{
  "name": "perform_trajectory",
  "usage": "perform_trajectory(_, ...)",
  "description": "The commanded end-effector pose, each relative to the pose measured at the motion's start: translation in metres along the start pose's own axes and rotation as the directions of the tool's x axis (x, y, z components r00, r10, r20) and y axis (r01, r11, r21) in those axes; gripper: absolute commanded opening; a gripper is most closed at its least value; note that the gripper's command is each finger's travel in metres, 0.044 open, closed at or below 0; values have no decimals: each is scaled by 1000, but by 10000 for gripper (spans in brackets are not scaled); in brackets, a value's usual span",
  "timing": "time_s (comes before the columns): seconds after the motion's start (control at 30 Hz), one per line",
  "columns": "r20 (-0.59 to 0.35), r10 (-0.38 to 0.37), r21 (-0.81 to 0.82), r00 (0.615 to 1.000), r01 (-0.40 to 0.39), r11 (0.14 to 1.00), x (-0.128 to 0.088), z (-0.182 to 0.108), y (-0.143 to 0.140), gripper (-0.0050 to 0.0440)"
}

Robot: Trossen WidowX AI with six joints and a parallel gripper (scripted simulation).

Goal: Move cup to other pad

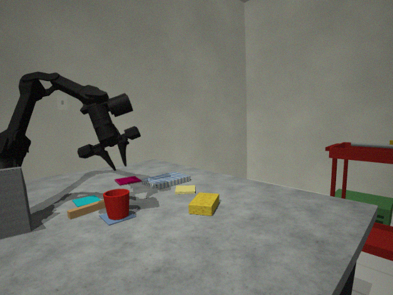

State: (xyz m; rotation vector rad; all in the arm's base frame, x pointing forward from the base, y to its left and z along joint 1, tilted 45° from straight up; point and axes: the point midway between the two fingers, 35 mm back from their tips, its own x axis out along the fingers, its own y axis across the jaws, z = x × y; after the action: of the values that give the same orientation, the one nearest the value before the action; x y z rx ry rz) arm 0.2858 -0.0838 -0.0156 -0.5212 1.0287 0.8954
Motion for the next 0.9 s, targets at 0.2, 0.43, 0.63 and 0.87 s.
perform_trajectory(0.2,202,294,-159,934,-265,951,27,-36,37,148)
perform_trajectory(0.43,223,311,-168,924,-278,946,28,-38,40,148)
perform_trajectory(0.63,222,311,-168,924,-278,946,32,-37,41,148)
perform_trajectory(0.87,222,310,-168,924,-277,946,43,-35,43,148)
